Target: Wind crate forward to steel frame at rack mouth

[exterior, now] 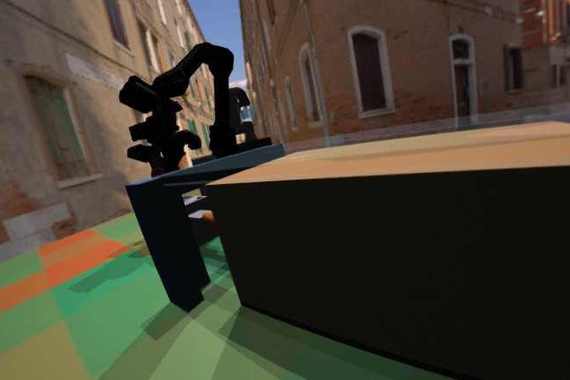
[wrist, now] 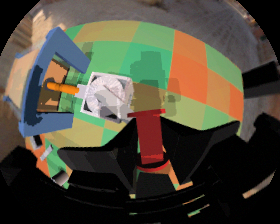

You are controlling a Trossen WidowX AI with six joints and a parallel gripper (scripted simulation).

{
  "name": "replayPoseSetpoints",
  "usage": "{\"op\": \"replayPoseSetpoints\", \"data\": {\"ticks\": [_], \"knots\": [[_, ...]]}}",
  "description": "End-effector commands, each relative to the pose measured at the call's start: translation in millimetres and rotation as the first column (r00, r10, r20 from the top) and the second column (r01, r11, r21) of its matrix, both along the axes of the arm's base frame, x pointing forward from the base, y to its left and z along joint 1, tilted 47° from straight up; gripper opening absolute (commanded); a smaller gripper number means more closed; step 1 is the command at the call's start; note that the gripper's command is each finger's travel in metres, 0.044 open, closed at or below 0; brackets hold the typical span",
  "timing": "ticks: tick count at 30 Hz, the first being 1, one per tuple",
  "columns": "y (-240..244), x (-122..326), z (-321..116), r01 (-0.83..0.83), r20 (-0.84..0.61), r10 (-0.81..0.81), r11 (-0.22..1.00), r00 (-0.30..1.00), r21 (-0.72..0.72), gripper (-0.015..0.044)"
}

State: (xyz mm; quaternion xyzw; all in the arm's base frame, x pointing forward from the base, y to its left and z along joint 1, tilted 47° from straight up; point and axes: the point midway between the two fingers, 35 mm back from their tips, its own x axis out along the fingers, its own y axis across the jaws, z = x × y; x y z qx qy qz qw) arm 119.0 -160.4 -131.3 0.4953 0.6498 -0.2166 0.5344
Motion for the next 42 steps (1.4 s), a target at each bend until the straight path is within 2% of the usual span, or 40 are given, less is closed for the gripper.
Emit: {"op": "replayPoseSetpoints", "data": {"ticks": [1, 29, 42], "knots": [[-8.1, -3.6, -8.9, -0.013, -0.017, 0.012, 1.000, 1.000, -0.019, 0.0000], [-36.6, -0.9, -37.5, -0.013, -0.016, 0.012, 1.000, 1.000, -0.022, 0.0000], [-57.8, 14.7, -61.6, -0.013, -0.015, 0.012, 1.000, 1.000, -0.024, 0.0000]]}}
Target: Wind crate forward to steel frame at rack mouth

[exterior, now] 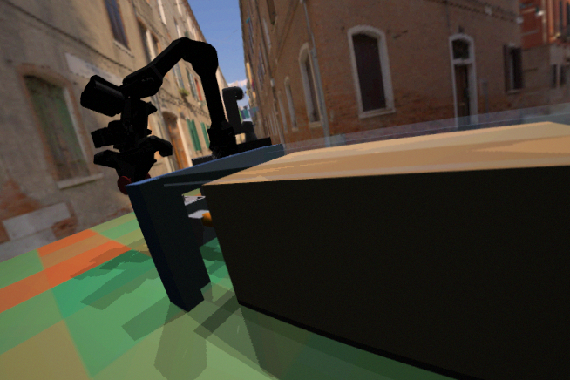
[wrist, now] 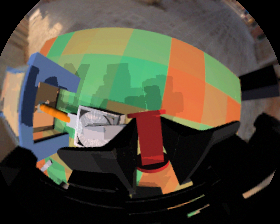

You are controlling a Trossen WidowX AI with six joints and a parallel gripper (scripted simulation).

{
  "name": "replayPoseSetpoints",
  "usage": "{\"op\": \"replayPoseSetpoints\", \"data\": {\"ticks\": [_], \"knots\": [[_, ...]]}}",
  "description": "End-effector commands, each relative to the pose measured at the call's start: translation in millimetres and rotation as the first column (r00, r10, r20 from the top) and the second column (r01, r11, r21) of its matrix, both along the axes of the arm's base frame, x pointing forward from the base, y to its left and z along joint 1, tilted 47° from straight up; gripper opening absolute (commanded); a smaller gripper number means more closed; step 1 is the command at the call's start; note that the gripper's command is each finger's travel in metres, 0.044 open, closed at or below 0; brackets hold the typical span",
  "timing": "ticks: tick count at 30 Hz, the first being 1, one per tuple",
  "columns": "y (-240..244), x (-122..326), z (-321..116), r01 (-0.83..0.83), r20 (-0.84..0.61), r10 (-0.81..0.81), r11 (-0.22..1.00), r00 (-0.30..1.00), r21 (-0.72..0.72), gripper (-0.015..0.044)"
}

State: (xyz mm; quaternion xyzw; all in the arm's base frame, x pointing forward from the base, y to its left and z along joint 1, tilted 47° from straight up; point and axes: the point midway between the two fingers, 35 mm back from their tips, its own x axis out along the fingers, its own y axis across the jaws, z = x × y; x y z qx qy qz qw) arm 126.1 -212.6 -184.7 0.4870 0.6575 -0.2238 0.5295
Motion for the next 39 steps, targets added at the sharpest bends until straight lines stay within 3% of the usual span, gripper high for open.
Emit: {"op": "replayPoseSetpoints", "data": {"ticks": [1, 39], "knots": [[-6.2, 8.2, -8.8, -0.004, 0.011, 0.004, 1.000, 1.000, -0.014, 0.0000], [-24.7, 52.0, -36.4, -0.004, 0.015, 0.004, 1.000, 1.000, -0.016, 0.0000]]}}
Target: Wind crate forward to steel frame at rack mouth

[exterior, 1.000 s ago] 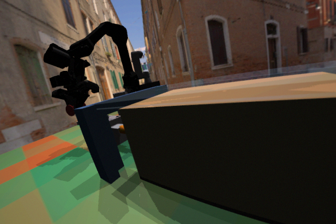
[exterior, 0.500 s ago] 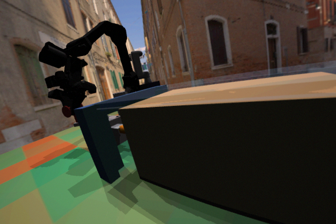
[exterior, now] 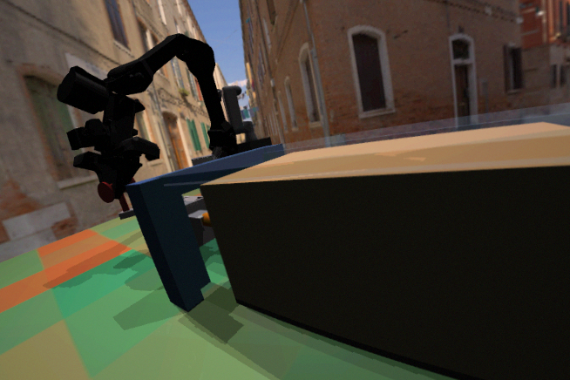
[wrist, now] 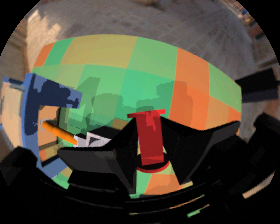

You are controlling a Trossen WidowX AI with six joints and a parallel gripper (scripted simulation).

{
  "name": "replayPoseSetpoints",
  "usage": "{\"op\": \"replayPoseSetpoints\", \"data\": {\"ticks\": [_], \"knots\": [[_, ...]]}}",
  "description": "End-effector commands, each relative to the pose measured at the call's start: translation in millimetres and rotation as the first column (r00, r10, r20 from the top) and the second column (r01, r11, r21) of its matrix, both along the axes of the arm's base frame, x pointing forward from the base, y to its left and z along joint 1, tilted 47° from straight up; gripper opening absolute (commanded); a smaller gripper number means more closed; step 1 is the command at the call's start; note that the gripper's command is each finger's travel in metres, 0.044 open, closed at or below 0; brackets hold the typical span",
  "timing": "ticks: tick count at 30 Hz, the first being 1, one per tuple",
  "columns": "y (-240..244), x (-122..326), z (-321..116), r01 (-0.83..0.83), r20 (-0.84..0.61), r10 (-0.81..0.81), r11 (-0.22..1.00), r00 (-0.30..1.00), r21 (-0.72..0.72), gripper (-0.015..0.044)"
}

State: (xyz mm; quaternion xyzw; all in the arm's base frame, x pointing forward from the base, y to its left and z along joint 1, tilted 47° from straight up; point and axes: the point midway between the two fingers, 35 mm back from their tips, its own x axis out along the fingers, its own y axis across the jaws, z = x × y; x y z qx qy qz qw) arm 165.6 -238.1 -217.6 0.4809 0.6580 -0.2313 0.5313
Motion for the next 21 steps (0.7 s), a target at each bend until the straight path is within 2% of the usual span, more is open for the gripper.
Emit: {"op": "replayPoseSetpoints", "data": {"ticks": [1, 21], "knots": [[0.6, 14.2, -4.2, -0.003, 0.023, 0.003, 1.000, 1.000, 0.002, 0.0000], [-0.3, 42.7, -11.4, -0.003, 0.025, 0.003, 1.000, 1.000, 0.003, 0.0000]]}}
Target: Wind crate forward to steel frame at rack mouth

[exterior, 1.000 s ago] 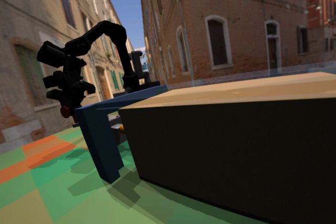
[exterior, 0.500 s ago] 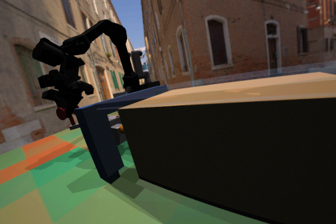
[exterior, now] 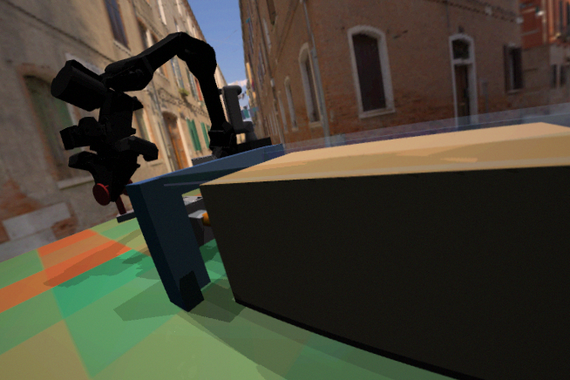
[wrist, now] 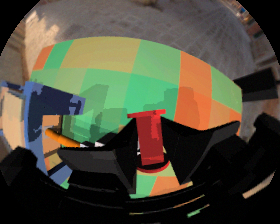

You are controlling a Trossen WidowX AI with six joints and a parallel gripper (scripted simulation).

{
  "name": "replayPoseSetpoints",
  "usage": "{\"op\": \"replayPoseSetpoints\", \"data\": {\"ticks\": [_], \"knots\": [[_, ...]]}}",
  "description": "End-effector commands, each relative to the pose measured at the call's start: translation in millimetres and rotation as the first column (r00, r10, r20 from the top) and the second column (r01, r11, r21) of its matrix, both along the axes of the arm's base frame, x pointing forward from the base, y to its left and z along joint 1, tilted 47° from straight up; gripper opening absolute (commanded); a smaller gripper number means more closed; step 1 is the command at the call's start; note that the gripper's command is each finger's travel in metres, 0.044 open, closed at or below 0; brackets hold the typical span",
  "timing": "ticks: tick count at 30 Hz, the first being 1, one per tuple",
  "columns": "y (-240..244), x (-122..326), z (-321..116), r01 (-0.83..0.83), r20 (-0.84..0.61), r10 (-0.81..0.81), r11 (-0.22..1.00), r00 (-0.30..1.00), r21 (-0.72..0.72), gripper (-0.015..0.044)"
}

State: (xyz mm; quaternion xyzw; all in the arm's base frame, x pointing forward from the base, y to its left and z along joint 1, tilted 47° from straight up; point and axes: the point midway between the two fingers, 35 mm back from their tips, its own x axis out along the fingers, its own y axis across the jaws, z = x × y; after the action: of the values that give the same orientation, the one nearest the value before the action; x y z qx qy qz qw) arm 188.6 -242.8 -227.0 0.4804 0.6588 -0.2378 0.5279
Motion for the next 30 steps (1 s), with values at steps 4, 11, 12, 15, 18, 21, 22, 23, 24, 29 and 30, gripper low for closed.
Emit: {"op": "replayPoseSetpoints", "data": {"ticks": [4, 11, 12, 15, 18, 21, 22, 23, 24, 29, 30], "knots": [[4.9, 25.6, -2.8, -0.010, 0.038, 0.010, 1.000, 0.999, 0.008, 0.0000], [6.5, 35.6, -3.5, -0.010, 0.038, 0.010, 1.000, 0.999, 0.008, 0.0000], [6.8, 37.3, -3.6, -0.010, 0.039, 0.010, 1.000, 0.999, 0.008, 0.0000], [7.7, 41.4, -3.7, -0.010, 0.039, 0.010, 1.000, 0.999, 0.009, 0.0000], [8.9, 46.0, -3.6, -0.010, 0.039, 0.010, 1.000, 0.999, 0.009, 0.0000], [10.0, 50.0, -3.4, -0.010, 0.040, 0.010, 1.000, 0.999, 0.009, 0.0000], [10.5, 51.7, -3.3, -0.010, 0.040, 0.010, 1.000, 0.999, 0.009, 0.0000], [10.9, 52.8, -3.2, -0.010, 0.040, 0.010, 1.000, 0.999, 0.009, 0.0000], [11.4, 54.6, -3.0, -0.010, 0.040, 0.010, 1.000, 0.999, 0.009, 0.0000], [13.8, 61.2, -2.2, -0.010, 0.040, 0.010, 1.000, 0.999, 0.010, 0.0000], [14.5, 62.9, -2.0, -0.010, 0.040, 0.010, 1.000, 0.999, 0.010, 0.0000]]}}
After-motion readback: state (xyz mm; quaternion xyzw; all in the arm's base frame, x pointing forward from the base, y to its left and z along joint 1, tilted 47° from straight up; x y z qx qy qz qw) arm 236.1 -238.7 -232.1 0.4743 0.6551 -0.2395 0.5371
